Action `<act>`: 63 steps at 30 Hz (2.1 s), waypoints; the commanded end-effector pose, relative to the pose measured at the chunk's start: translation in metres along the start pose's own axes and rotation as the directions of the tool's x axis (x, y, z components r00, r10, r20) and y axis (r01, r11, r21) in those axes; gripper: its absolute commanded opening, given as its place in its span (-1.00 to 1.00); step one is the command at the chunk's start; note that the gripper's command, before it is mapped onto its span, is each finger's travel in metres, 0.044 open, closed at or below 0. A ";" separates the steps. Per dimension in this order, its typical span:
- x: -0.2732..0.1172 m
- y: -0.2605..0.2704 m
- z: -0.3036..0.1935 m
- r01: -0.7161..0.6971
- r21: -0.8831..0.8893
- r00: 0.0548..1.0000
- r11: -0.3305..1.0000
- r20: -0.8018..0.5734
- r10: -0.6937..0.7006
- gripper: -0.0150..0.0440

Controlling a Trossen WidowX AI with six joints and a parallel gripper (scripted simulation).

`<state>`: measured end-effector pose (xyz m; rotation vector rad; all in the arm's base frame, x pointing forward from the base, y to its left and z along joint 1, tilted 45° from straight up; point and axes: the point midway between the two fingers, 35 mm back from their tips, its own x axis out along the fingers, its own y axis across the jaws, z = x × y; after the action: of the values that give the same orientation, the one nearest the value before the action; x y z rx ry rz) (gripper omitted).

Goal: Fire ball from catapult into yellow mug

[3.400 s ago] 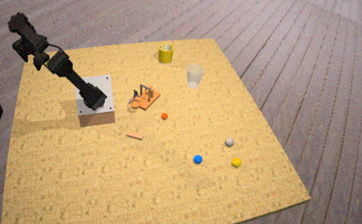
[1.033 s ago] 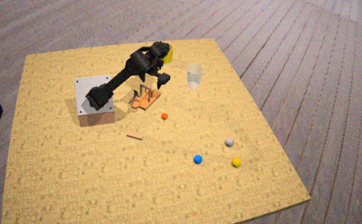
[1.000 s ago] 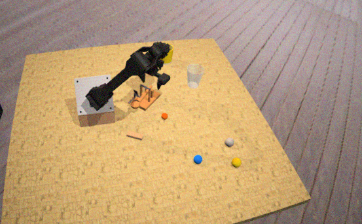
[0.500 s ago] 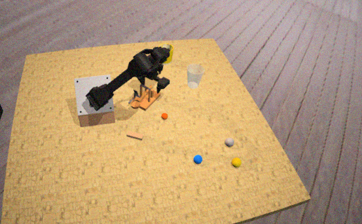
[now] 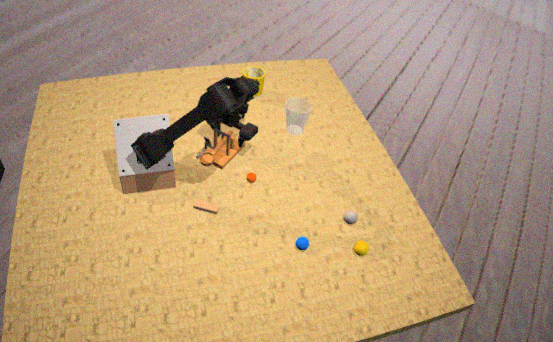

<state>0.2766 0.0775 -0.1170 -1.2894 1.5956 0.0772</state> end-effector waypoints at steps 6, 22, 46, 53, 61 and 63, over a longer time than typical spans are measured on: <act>0.000 0.000 0.000 0.000 0.000 1.000 1.000 0.001 0.000 0.38; -0.051 0.001 0.001 -0.003 -0.001 1.000 1.000 0.003 0.003 -0.49; -0.047 0.114 0.044 -0.008 0.015 1.000 1.000 0.004 0.008 -0.49; -0.035 0.114 0.043 -0.008 0.014 1.000 1.000 0.004 0.007 -0.49; -0.022 0.113 0.043 -0.007 0.013 1.000 1.000 0.004 0.007 -0.49; -0.018 0.113 0.042 -0.007 0.013 1.000 1.000 0.003 0.007 -0.49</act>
<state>0.2175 0.1665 -0.1789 -1.2665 1.5974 0.0701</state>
